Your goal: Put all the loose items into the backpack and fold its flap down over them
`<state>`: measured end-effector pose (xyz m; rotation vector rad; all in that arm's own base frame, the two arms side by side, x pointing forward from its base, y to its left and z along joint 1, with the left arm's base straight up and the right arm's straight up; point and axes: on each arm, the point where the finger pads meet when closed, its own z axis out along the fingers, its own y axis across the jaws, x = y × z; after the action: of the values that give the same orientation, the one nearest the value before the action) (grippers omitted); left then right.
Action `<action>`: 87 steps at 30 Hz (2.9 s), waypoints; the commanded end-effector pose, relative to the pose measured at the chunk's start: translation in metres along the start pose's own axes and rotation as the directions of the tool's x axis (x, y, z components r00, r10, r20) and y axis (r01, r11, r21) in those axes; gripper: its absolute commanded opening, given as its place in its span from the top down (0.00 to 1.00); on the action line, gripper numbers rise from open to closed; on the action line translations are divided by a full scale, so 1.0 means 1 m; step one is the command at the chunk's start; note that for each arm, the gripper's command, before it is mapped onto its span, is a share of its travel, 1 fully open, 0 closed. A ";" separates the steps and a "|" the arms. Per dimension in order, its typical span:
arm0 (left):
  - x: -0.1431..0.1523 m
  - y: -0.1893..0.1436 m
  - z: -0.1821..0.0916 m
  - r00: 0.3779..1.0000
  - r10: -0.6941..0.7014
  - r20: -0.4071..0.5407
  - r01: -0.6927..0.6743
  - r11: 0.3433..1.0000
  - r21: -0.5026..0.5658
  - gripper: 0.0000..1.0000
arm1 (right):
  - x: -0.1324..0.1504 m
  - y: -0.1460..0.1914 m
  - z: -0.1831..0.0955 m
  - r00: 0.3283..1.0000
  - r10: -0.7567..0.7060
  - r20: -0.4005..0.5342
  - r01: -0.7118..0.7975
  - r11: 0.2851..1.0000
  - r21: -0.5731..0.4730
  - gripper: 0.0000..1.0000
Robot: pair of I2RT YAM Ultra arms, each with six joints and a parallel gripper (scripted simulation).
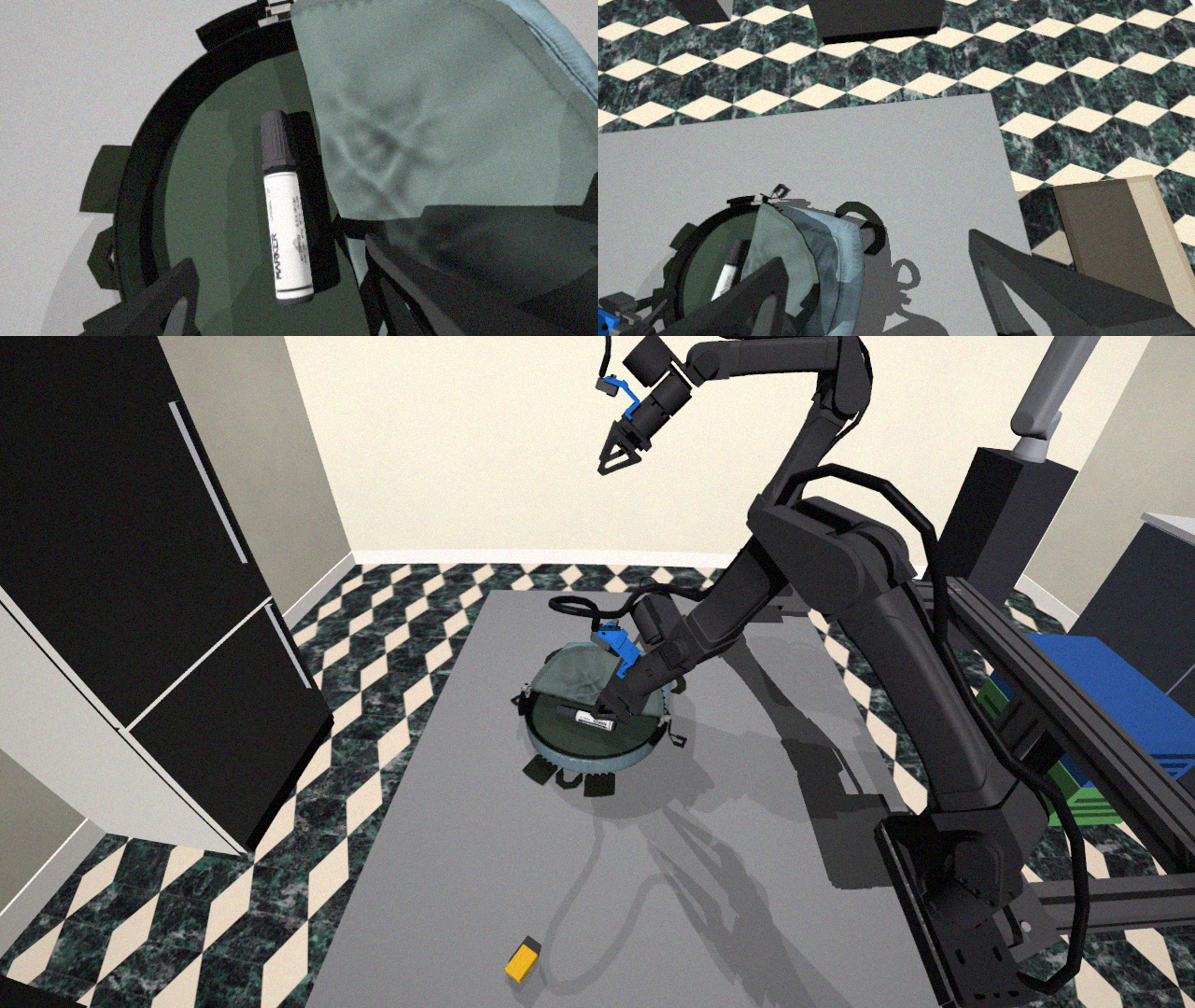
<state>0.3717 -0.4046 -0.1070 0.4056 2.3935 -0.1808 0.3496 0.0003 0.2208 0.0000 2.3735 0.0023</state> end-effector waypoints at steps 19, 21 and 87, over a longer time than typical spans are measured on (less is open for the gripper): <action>-0.006 -0.002 -0.060 1.000 -0.010 0.017 0.010 1.000 0.001 0.21 | -0.005 0.000 -0.003 1.000 -0.001 0.017 0.001 1.000 0.002 0.10; -0.006 -0.002 -0.060 1.000 -0.010 0.017 0.010 1.000 0.001 0.21 | -0.005 0.000 -0.003 1.000 -0.001 0.017 0.001 1.000 0.002 0.10; 0.060 0.405 -0.072 0.533 -0.739 0.411 0.749 0.186 -0.636 0.48 | -0.005 0.000 -0.003 1.000 -0.001 0.017 0.001 1.000 0.002 0.10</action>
<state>0.3869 0.0066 -0.0939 -1.2569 2.1770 0.4644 0.3496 0.0003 0.2208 0.0000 2.3735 0.0023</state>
